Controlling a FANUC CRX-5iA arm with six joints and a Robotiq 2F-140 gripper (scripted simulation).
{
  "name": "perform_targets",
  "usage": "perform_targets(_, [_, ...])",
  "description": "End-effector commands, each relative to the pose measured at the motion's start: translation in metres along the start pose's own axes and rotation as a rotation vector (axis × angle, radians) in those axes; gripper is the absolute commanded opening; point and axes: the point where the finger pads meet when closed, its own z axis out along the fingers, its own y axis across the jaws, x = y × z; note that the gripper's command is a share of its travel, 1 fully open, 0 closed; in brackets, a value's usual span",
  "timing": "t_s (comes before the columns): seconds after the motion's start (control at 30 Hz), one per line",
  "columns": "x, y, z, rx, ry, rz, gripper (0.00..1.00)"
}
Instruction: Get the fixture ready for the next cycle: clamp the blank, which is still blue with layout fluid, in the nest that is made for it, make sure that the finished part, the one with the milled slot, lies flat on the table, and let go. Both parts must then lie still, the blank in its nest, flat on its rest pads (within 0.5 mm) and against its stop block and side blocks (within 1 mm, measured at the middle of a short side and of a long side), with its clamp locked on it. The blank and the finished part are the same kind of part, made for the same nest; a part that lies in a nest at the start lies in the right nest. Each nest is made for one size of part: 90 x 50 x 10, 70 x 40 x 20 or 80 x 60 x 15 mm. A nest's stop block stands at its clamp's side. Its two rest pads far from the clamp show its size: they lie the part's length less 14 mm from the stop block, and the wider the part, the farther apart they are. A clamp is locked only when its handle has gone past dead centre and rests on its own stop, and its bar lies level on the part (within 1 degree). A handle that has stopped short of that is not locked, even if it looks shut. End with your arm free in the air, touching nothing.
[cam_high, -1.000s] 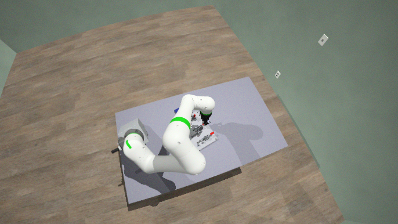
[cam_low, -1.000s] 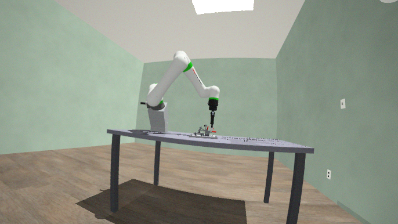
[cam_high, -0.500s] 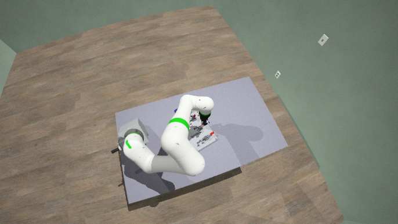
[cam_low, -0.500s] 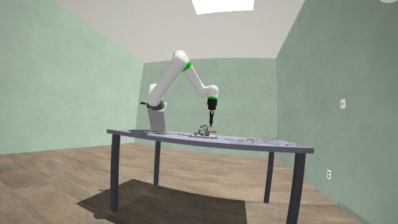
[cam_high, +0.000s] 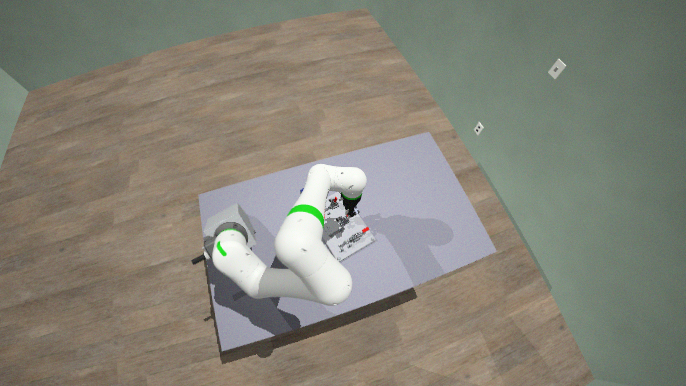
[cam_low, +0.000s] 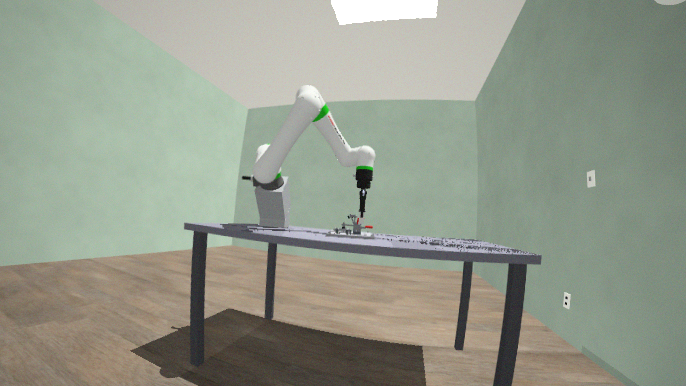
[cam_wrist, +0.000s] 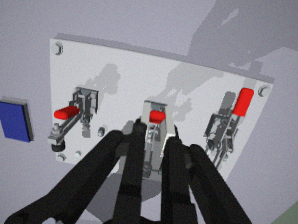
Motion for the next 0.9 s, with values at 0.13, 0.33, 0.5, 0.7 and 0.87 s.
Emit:
perform_targets(0.13, [-0.005,0.0,0.0,0.0,-0.002,0.0,0.0])
perform_targets(0.33, [-0.008,0.0,0.0,0.0,-0.002,0.0,0.0])
perform_targets(0.5, [-0.009,0.0,0.0,0.0,-0.002,0.0,0.0])
perform_targets(0.7, [-0.011,0.0,0.0,0.0,-0.002,0.0,0.0])
perform_targets(0.87, [-0.012,0.0,0.0,0.0,-0.002,0.0,0.0])
